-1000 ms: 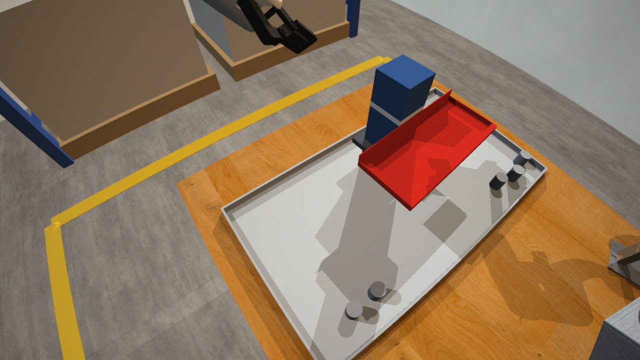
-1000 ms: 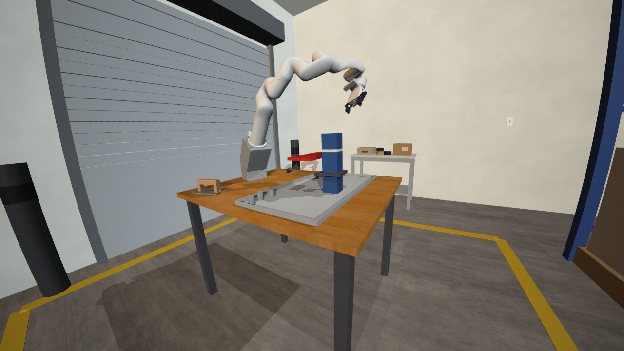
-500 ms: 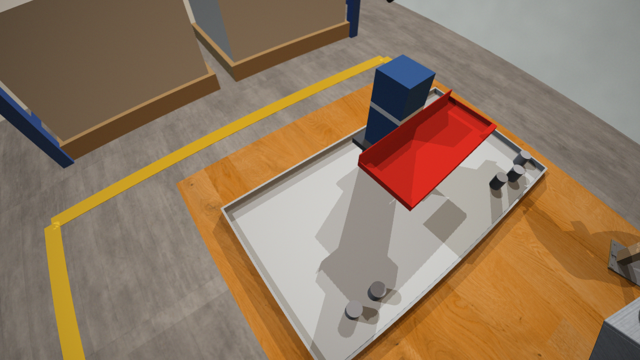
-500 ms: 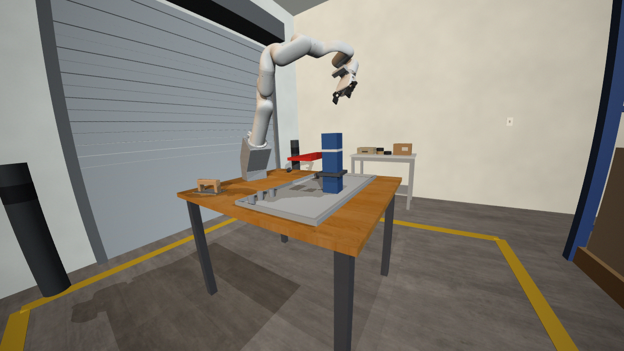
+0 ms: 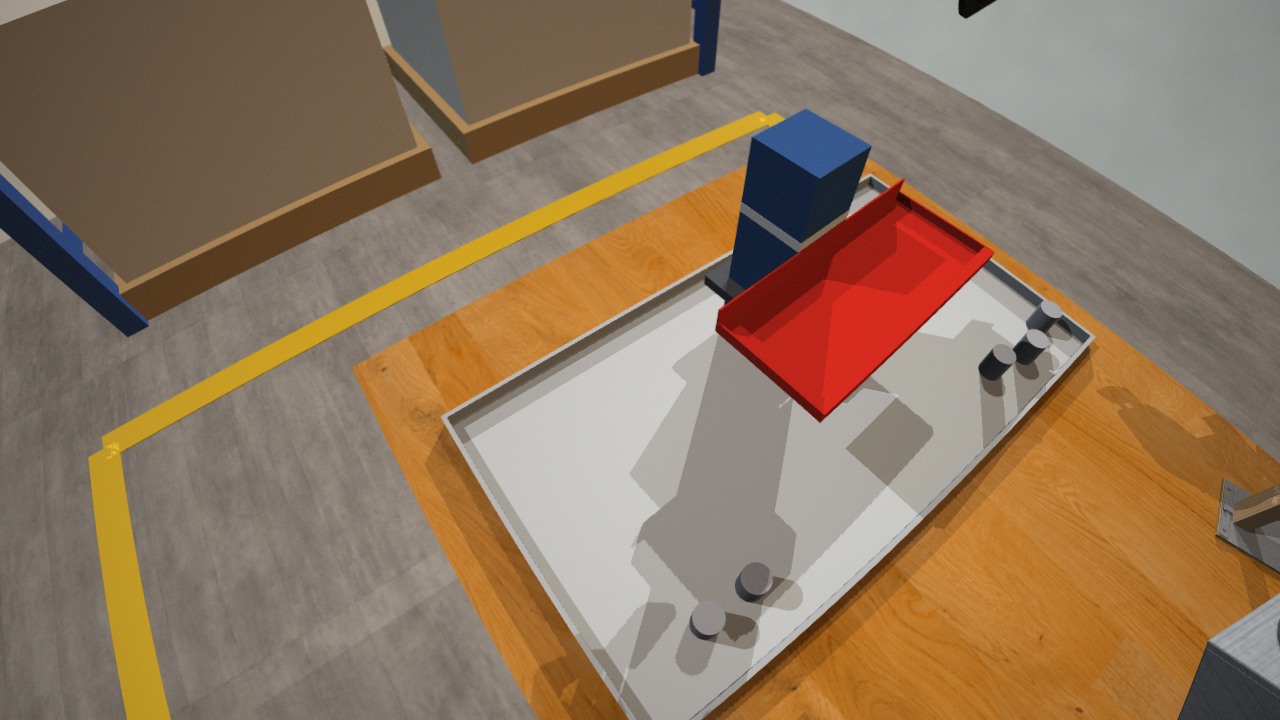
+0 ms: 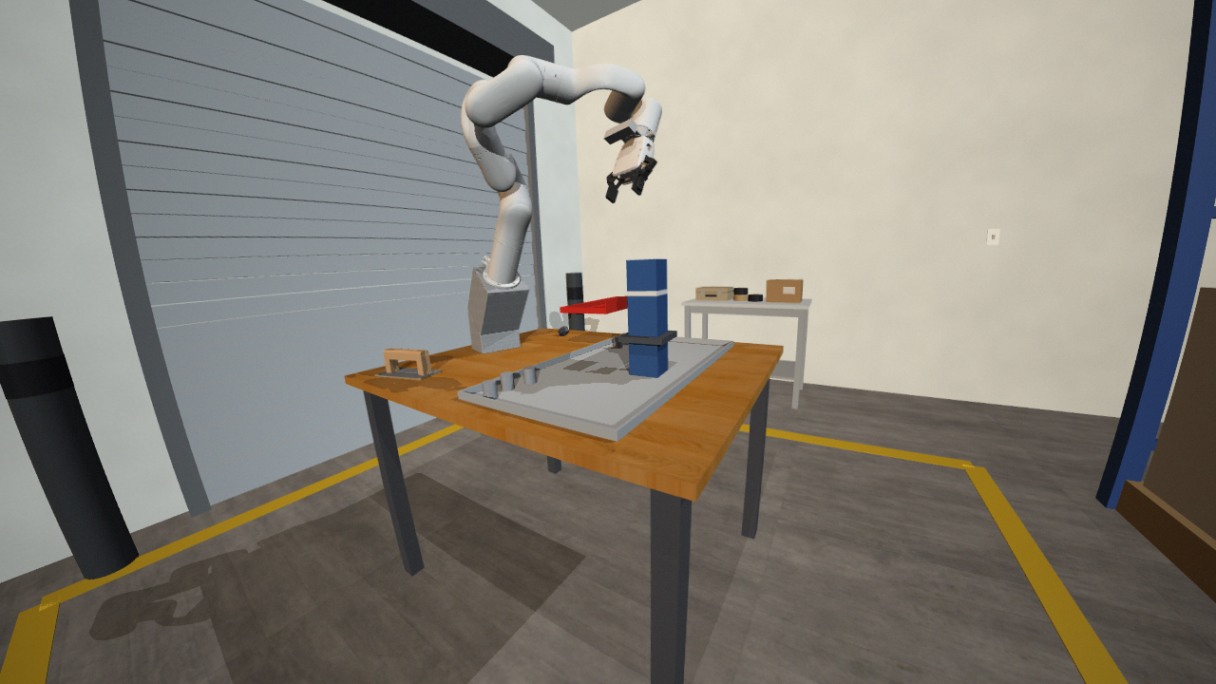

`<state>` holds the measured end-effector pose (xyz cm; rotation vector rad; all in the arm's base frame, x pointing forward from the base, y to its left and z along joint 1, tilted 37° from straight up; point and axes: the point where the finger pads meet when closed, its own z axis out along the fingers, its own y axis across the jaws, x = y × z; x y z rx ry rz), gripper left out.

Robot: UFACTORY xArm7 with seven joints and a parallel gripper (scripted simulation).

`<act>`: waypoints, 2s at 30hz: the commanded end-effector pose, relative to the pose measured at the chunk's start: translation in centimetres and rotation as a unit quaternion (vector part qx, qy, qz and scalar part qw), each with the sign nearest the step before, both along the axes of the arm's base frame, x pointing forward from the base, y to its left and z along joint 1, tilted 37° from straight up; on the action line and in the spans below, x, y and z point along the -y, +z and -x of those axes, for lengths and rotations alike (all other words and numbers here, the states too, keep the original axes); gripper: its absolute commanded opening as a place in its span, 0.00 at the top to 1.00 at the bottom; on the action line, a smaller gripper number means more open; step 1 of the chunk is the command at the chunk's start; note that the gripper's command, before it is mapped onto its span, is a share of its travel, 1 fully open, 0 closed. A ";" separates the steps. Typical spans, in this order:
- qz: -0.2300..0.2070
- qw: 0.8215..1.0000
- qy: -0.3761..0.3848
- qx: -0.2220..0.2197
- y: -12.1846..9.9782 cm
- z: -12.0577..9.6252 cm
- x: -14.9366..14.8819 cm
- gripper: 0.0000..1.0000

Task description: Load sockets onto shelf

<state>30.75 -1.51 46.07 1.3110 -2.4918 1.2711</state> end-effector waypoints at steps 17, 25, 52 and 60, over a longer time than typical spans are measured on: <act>-0.075 0.988 0.130 -0.033 -11.7 8.2 6.1 0.00; -0.096 0.976 0.191 -0.037 -17.8 9.7 5.3 0.00; -0.110 0.958 0.264 -0.032 -24.4 9.9 2.2 0.00; -0.110 0.958 0.264 -0.032 -24.4 9.9 2.2 1.00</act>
